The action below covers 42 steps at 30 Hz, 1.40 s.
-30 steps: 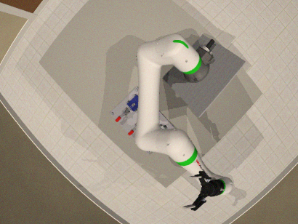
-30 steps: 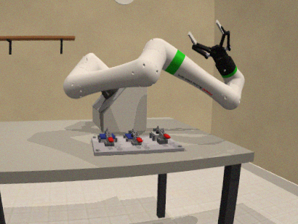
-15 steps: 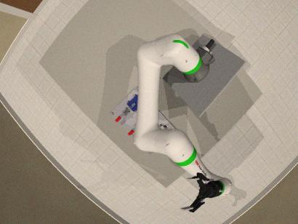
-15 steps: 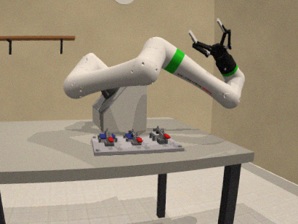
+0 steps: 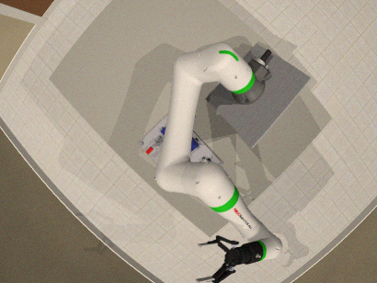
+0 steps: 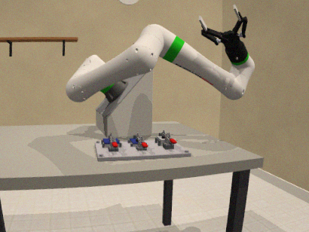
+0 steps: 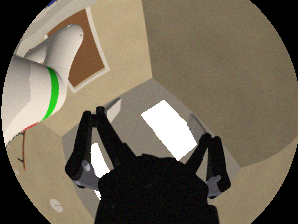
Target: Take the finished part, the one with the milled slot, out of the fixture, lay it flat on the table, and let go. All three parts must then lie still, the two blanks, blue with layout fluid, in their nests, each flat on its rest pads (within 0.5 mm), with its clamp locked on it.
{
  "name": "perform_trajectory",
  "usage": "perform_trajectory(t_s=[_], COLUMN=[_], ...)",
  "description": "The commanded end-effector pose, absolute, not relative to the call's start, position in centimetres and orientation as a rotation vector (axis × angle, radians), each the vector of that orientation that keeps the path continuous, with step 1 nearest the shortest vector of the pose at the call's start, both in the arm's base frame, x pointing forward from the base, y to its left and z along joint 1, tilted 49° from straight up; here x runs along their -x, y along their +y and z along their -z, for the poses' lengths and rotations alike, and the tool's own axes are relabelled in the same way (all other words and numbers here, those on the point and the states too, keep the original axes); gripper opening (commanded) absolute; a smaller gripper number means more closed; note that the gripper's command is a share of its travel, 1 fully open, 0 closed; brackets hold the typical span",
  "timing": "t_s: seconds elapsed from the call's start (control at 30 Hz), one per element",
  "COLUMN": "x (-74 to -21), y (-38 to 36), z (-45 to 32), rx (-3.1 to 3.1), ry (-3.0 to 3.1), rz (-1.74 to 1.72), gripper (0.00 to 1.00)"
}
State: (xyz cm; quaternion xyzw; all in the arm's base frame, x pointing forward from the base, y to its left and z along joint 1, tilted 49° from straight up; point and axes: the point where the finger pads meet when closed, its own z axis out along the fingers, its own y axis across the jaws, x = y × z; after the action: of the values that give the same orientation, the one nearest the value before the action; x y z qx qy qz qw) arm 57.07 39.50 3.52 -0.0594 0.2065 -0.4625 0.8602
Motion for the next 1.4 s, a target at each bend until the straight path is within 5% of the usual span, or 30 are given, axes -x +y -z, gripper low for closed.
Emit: perform_trajectory(t_s=[0.0, 0.7, 1.37], x=[-60.9, -72.4, -68.2], y=[38.4, 23.9, 7.1], z=[-5.2, -9.7, -6.7], rx=[0.103, -0.259, -0.925], ry=[0.532, 0.996, 1.228], rz=[0.960, 0.855, 0.685], gripper=[1.00, 1.00, 1.00])
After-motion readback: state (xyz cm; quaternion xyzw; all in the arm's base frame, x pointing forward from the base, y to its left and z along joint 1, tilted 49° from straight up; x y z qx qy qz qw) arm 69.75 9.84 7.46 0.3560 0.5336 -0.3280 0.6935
